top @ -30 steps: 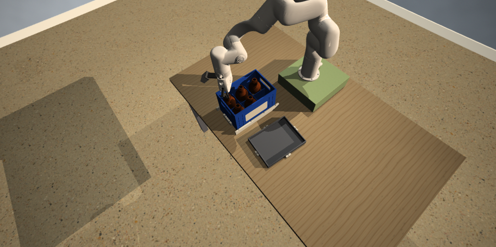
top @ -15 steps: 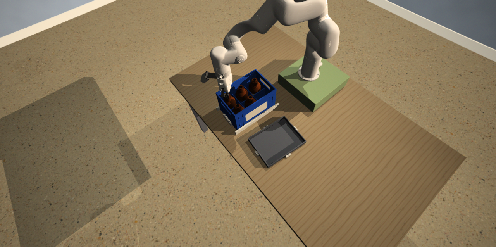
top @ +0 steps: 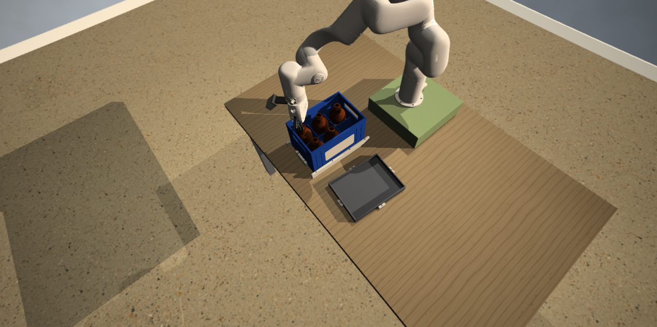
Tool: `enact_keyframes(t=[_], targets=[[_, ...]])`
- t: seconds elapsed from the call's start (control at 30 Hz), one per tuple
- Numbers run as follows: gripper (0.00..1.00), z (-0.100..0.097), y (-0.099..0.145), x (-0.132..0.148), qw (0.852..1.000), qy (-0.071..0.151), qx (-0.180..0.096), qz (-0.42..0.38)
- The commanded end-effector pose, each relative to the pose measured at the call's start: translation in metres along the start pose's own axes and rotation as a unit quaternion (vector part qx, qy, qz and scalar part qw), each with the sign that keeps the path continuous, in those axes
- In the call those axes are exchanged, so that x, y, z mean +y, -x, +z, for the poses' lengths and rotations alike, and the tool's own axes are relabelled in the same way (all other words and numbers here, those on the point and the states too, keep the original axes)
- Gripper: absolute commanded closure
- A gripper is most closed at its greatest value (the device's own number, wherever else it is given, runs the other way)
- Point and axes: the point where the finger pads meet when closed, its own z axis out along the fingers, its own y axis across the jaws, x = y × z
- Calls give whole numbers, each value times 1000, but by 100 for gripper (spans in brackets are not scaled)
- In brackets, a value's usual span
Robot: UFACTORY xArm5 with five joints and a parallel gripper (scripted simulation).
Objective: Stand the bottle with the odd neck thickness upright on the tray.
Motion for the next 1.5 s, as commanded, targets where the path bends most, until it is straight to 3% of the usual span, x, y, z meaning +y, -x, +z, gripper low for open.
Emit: enact_keyframes(t=[0.0,1.47], targets=[[35,0,-1,-1,1000,-1,2,0],[35,37,-1,-1,1000,-1,2,0]])
